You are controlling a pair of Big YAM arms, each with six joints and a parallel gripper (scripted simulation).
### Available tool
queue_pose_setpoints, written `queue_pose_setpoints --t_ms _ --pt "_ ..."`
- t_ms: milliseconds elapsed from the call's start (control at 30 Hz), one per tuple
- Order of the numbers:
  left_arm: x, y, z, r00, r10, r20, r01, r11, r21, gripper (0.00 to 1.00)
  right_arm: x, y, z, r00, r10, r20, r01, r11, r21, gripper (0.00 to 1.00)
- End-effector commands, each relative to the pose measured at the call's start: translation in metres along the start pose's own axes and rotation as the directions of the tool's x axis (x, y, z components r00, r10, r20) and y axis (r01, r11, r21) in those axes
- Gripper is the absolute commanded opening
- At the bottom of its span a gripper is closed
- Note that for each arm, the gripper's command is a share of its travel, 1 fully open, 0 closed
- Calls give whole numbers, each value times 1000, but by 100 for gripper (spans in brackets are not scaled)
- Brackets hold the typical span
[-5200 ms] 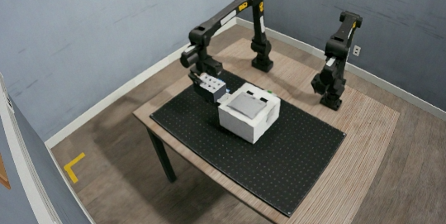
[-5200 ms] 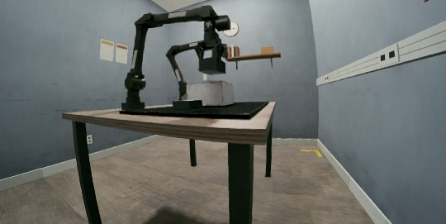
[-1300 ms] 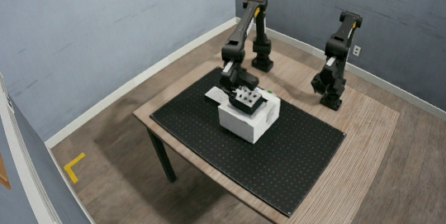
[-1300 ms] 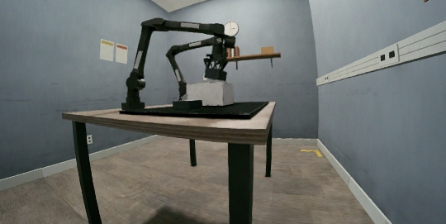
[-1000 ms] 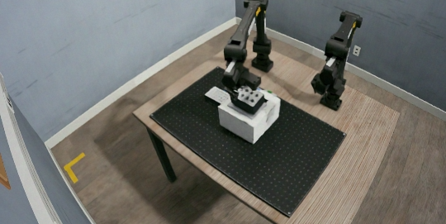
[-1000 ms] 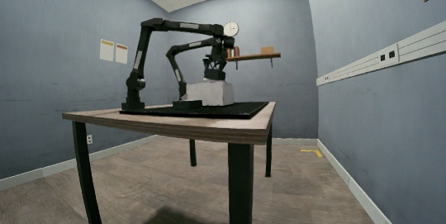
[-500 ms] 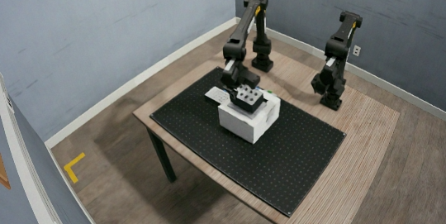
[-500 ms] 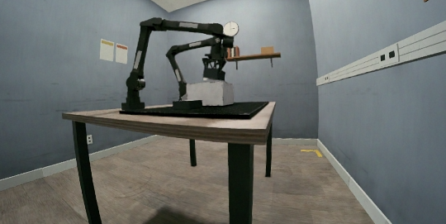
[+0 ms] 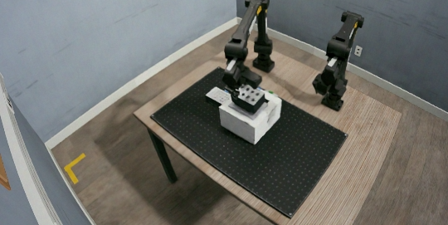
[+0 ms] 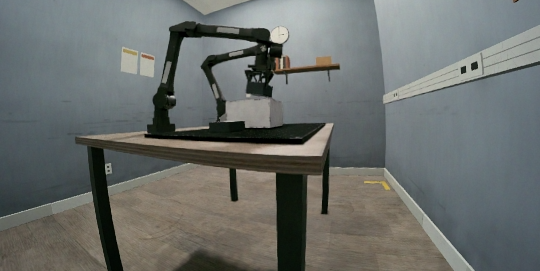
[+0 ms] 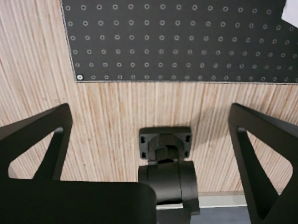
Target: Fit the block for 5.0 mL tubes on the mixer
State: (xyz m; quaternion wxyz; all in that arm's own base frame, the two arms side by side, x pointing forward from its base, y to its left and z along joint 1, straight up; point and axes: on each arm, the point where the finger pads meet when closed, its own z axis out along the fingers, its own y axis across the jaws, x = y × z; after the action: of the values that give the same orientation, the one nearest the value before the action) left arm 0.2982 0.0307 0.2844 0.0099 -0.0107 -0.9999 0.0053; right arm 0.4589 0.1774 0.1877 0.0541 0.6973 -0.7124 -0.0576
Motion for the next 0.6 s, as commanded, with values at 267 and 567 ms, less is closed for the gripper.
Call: queue_pose_setpoints --t_ms 267,567 --pt "-14 5 -34 995 -21 102 22 1000 -10 100 -3 -22 -28 999 19 44 -23 996 83 0" --pt "-15 6 -38 994 -21 112 22 1000 -12 100 -6 3 -30 1000 6 15 -7 998 59 0"
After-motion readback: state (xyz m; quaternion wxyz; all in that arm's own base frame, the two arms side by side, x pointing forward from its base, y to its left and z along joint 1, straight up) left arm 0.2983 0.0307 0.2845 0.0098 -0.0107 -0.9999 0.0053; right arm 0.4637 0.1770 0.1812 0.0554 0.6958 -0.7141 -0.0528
